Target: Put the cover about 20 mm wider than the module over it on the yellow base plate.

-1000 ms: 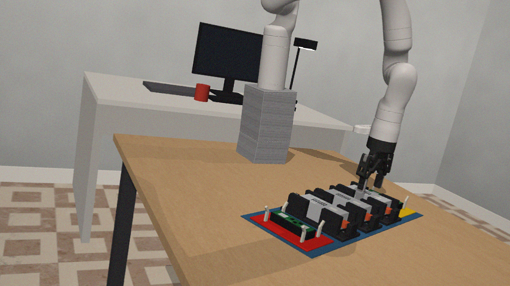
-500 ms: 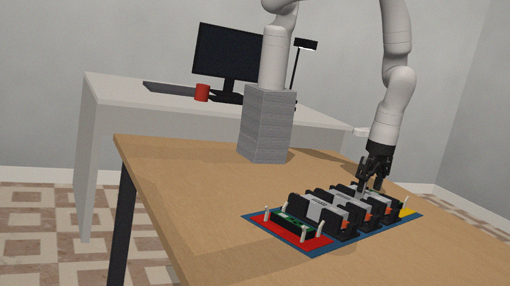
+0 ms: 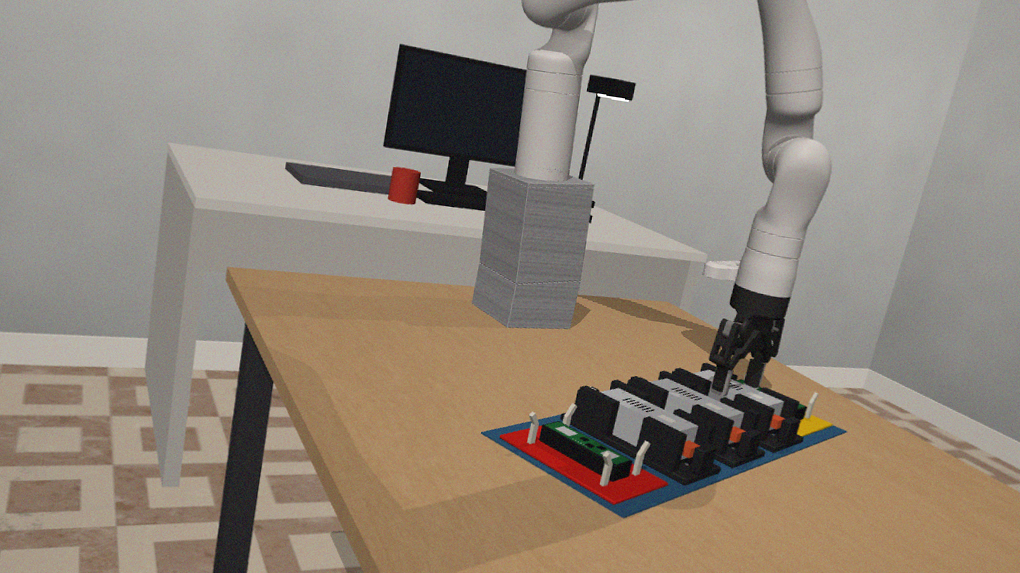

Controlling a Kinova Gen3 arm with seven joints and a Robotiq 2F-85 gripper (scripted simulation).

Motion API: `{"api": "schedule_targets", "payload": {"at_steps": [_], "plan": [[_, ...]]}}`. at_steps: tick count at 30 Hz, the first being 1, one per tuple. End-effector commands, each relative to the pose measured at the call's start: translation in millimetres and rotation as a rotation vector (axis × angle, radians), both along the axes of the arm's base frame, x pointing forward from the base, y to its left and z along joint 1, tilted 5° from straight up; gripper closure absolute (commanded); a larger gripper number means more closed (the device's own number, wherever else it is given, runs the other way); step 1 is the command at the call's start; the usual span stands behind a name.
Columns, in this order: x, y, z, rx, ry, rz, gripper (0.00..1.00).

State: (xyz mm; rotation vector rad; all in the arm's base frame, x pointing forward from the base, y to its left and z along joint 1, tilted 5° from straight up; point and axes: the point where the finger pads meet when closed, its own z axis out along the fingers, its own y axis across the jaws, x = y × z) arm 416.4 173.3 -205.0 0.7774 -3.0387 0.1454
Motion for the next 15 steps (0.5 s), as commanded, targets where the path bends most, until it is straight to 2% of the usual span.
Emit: {"api": "schedule_targets", "payload": {"at_steps": [1, 15], "plan": [[0.8, 0.3, -1.4, 0.001, -0.002, 0.000, 0.00], [1.0, -0.3, -8.3, 0.001, -0.002, 0.000, 0.00]]}}
